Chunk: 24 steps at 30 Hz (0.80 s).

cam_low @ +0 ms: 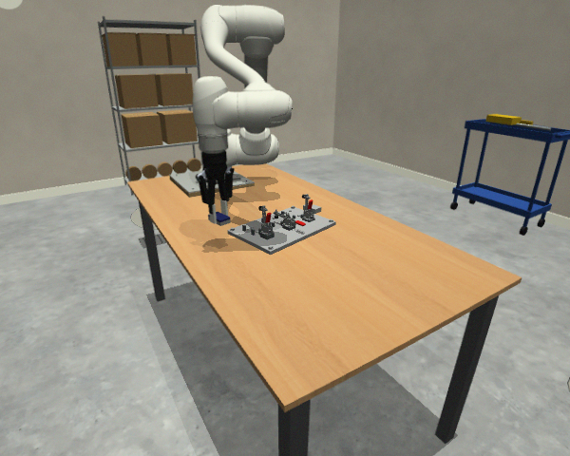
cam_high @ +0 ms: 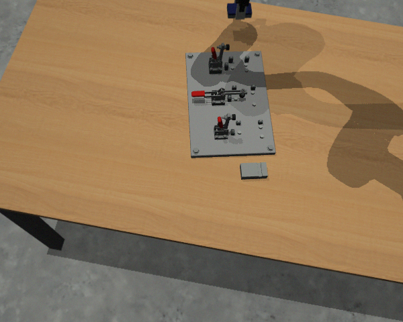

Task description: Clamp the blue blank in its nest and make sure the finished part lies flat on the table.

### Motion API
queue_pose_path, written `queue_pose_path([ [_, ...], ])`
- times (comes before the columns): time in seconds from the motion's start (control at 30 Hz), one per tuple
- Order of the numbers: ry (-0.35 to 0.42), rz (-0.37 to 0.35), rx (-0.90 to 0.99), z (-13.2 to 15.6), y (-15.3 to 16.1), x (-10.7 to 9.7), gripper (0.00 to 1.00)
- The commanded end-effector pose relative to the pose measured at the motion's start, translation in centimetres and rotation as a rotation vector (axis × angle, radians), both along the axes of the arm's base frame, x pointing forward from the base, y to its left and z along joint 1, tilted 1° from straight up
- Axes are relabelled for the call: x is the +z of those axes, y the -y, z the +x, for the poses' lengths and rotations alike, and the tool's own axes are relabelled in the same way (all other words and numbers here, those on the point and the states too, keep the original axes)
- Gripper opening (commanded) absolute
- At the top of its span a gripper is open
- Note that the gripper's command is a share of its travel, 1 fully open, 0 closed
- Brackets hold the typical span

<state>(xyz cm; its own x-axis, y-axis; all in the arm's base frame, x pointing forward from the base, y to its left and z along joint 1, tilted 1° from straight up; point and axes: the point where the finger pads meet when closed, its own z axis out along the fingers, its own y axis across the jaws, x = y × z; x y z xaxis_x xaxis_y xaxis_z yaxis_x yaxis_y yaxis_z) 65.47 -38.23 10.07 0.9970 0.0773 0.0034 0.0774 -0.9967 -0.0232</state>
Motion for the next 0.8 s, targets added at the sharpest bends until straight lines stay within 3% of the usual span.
queue_pose_path([
  [0.0, 0.003, -0.002, 0.001, -0.33, 0.27, 0.09, 0.0],
  [0.77, 0.003, -0.002, 0.001, -0.66, 0.47, -0.2, 0.0],
])
